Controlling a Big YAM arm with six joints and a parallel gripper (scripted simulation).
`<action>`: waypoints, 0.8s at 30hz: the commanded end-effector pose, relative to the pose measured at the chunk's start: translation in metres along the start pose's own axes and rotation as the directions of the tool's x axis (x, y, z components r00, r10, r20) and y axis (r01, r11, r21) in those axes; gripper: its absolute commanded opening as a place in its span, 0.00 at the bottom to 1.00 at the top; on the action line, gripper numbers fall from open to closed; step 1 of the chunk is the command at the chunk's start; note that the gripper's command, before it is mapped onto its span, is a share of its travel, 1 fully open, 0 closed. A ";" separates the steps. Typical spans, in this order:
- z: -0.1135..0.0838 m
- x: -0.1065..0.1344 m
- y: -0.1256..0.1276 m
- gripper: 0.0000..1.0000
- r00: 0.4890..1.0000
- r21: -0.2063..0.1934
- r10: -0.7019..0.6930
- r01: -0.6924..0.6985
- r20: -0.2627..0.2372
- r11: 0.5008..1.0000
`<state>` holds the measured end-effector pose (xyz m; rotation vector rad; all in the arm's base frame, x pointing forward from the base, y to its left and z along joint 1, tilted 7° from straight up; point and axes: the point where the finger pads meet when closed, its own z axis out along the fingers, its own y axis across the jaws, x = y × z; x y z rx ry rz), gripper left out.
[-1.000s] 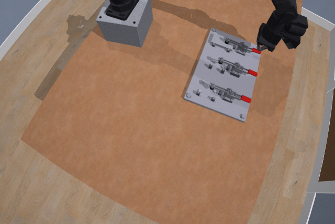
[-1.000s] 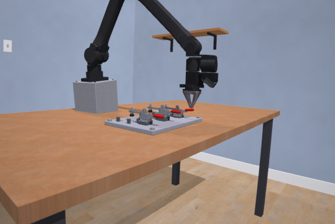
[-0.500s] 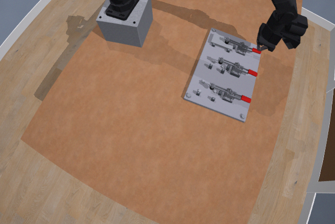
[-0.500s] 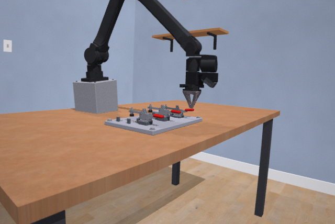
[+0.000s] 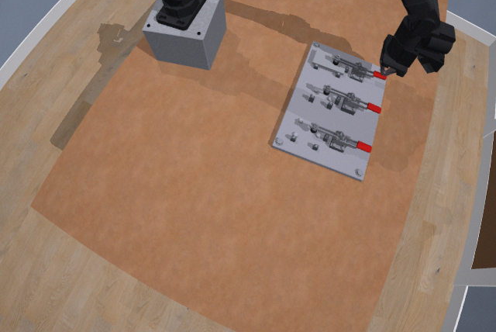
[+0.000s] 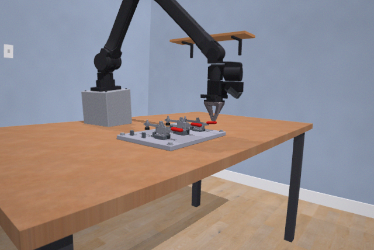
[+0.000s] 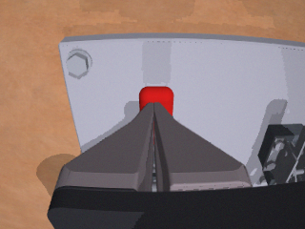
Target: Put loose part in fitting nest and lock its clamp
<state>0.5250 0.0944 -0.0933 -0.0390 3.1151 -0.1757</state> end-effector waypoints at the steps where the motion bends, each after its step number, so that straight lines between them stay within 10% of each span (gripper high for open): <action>1: 0.010 0.003 0.001 0.00 1.000 0.000 -0.004 0.004 -0.010 1.000; 24: 0.012 0.003 0.001 0.00 1.000 0.000 -0.004 0.004 -0.010 1.000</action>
